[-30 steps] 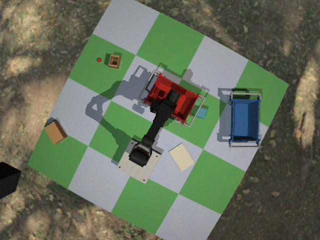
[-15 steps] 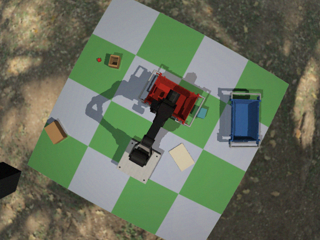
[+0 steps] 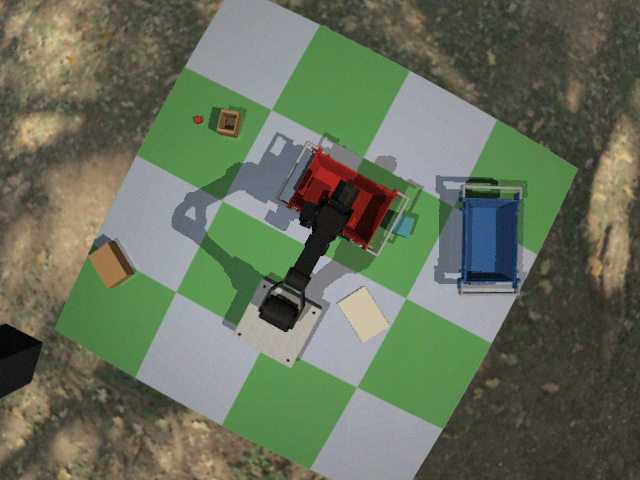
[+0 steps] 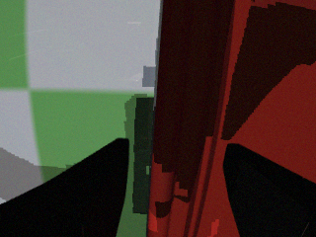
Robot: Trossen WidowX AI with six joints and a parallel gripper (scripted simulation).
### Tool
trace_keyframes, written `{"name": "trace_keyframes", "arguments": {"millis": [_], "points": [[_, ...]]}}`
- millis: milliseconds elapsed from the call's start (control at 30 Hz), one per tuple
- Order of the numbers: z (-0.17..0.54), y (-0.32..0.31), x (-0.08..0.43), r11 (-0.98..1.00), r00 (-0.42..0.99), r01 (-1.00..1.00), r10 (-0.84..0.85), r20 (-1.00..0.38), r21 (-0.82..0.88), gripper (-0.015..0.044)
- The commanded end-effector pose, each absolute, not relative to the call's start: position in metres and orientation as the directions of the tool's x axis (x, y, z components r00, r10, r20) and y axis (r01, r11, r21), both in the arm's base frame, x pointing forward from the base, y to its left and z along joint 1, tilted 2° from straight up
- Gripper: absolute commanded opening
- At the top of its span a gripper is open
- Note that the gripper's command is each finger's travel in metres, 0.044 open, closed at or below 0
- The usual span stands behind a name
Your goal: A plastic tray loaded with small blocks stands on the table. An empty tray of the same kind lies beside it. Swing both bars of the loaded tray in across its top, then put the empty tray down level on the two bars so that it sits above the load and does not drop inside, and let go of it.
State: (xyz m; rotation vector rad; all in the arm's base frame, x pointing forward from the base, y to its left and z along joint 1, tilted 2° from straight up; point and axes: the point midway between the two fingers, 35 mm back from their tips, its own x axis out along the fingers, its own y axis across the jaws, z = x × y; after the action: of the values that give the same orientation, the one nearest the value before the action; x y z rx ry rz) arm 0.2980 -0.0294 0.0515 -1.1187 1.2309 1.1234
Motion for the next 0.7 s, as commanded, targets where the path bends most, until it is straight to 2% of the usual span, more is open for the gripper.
{"name": "trace_keyframes", "arguments": {"millis": [0,467,667], "points": [[0.0513,-0.029,0.2975,0.111,0.017,-0.994,0.022,-1.0,-0.015,0.0235],[0.0513,-0.029,0.2975,0.111,0.017,-0.994,0.022,-1.0,-0.015,0.044],[0.0514,-0.0294,0.298,0.112,0.019,-0.994,0.021,-1.0,-0.017,0.044]]}}
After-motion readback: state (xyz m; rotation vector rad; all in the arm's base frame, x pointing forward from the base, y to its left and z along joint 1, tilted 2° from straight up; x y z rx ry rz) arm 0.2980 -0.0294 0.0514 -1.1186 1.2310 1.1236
